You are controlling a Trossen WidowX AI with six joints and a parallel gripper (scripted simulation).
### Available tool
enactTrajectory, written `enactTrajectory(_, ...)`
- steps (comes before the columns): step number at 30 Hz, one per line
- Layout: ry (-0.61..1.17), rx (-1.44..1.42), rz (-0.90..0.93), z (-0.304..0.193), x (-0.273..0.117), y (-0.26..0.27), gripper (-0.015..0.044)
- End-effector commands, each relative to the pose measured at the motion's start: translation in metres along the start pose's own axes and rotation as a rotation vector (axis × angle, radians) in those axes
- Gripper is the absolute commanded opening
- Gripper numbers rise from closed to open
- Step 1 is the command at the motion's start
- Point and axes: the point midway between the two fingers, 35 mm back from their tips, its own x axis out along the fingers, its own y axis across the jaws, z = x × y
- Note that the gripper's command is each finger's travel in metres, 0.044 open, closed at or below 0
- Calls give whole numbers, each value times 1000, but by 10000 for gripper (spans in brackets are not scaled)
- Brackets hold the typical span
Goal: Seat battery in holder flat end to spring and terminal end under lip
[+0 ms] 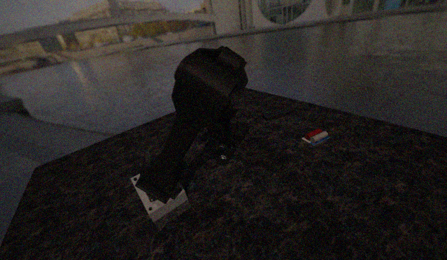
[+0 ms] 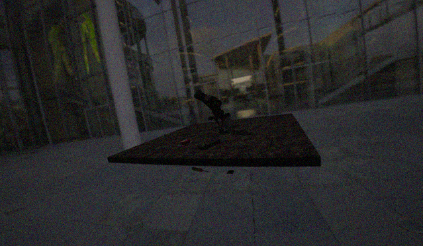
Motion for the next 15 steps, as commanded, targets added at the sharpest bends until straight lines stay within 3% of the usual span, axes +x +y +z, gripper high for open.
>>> enactTrajectory(1,-48,-5,-3,-1,6,-3,74)
enactTrajectory(15,-118,-8,11,-4,13,-4,74)
